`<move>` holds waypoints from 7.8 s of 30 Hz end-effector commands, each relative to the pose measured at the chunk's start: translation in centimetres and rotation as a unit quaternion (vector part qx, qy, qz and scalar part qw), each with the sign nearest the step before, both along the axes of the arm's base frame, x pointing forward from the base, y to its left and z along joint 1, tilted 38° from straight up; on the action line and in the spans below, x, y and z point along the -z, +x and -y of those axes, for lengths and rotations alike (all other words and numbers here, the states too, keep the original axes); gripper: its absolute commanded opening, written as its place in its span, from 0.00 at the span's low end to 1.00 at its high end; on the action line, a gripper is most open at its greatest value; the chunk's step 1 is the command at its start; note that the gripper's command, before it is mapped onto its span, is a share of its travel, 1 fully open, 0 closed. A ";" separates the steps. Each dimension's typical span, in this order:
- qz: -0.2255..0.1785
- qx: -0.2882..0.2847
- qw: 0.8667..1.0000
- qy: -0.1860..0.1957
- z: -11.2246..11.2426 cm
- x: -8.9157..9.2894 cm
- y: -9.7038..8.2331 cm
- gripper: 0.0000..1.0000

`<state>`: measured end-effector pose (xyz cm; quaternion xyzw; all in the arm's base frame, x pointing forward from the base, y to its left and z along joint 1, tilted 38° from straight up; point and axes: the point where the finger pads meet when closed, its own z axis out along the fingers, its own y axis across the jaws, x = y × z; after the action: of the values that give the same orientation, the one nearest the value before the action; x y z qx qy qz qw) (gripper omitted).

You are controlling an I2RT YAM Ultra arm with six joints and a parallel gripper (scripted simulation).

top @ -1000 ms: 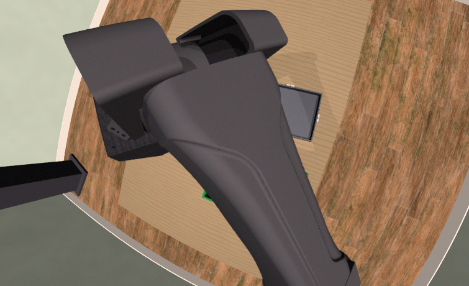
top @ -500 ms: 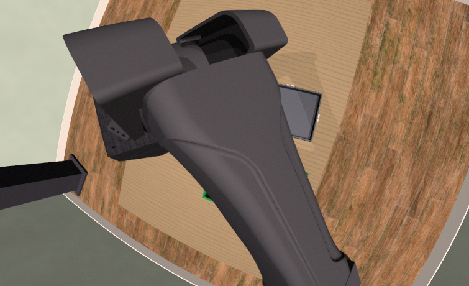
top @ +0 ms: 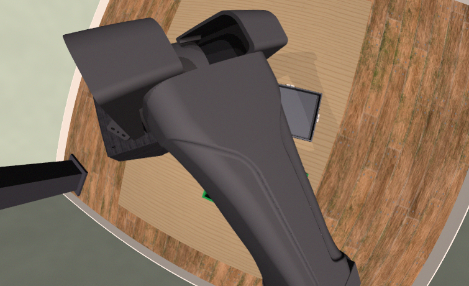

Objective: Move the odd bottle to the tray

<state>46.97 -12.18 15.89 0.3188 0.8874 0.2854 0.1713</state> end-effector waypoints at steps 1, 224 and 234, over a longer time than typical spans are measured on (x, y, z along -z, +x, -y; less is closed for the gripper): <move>0.041 0.019 0.999 -0.022 2.5 -3.5 -0.1 0.00; 0.037 0.020 0.999 -0.024 6.3 -7.8 -2.9 0.00; 0.026 0.019 0.999 -0.013 6.5 -7.6 -3.3 0.00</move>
<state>44.41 -16.34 21.93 0.3153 0.8869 0.2847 0.1813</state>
